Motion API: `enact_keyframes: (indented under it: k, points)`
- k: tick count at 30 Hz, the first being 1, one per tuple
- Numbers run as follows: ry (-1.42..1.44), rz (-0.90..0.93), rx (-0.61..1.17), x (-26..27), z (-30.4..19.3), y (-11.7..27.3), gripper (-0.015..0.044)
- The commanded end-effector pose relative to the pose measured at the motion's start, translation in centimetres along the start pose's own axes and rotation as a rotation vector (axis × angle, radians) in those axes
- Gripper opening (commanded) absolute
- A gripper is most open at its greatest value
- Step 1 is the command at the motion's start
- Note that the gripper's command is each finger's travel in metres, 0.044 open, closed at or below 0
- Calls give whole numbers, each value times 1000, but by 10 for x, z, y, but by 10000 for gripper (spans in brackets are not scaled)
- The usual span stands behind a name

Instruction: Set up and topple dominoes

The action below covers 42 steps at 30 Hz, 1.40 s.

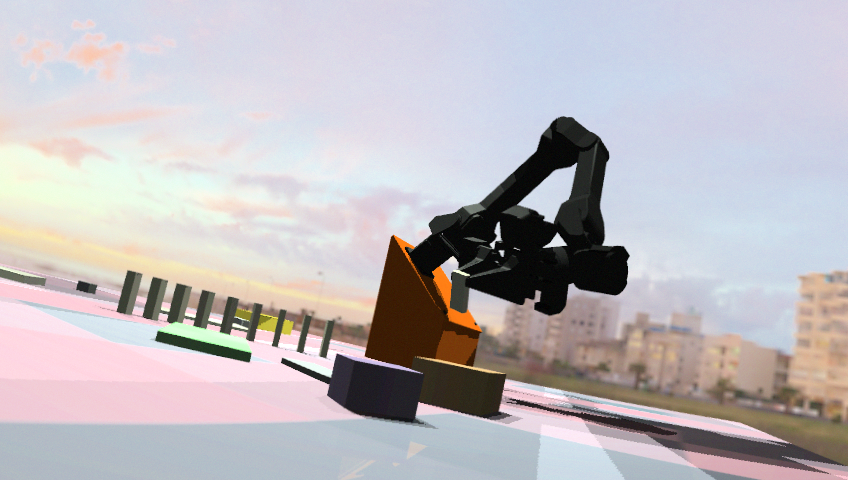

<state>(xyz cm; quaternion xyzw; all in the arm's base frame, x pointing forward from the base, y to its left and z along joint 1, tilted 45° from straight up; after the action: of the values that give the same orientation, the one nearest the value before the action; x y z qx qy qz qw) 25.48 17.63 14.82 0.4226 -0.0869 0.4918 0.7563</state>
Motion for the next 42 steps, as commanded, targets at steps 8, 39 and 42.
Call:
enact_keyframes:
  k: [8,39,42]
  points:
    - [-171,156,-230,1,2,30,107]
    - [-195,177,-255,6,-12,28,107]
    - [-194,176,-254,9,-21,25,107]
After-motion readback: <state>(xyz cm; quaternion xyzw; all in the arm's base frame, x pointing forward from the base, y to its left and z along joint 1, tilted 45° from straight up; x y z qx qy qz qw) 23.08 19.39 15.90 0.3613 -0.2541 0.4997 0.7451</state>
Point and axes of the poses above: the point midway between the two fingers, 35 mm back from their tips, its own y axis back along the fingers, its own x axis across the jaws, z = x × y, the point moved 3 cm from there along y, back along the fingers, and after that the axes turned 5 degrees about -y, right-handed, at the moved point
